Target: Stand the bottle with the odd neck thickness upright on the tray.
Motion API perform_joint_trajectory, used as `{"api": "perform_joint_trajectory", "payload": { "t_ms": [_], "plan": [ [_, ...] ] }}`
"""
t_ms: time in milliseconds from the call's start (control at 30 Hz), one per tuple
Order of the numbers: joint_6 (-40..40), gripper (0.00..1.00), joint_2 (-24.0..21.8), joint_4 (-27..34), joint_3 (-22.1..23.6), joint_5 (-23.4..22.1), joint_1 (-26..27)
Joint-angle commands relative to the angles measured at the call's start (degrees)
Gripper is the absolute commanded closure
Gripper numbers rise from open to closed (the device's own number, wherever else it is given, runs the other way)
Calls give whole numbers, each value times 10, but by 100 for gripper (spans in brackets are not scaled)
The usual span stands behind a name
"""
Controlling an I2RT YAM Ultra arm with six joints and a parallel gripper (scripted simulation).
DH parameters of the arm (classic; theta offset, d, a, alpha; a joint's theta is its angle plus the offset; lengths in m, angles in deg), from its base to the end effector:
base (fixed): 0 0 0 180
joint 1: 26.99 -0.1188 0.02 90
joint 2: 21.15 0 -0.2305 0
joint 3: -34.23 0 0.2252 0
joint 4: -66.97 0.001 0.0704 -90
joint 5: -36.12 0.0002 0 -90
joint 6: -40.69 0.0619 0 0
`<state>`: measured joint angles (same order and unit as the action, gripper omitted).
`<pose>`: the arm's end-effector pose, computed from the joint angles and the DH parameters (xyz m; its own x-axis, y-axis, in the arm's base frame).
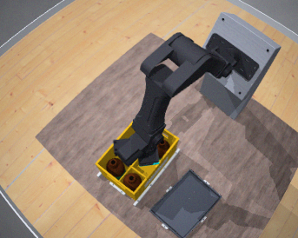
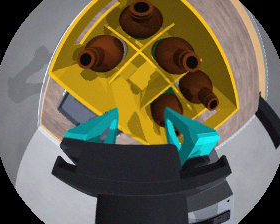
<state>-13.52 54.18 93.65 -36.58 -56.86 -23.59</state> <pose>0.2988 -0.0135 0.2554 -0.4108 0.6095 -0.6781 0.3145 0.7928 0.5221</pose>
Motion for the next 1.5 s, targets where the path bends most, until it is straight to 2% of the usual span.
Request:
{"api": "perform_joint_trajectory", "payload": {
  "t_ms": [0,767,1000,1467],
  "plan": [
    [4,39,-12,-10,-15,4,-7],
    [4,39,-12,-10,-15,4,-7],
    [5,39,5,7,-21,6,-8],
    [5,39,-1,11,-25,6,-7]
  ]
}}
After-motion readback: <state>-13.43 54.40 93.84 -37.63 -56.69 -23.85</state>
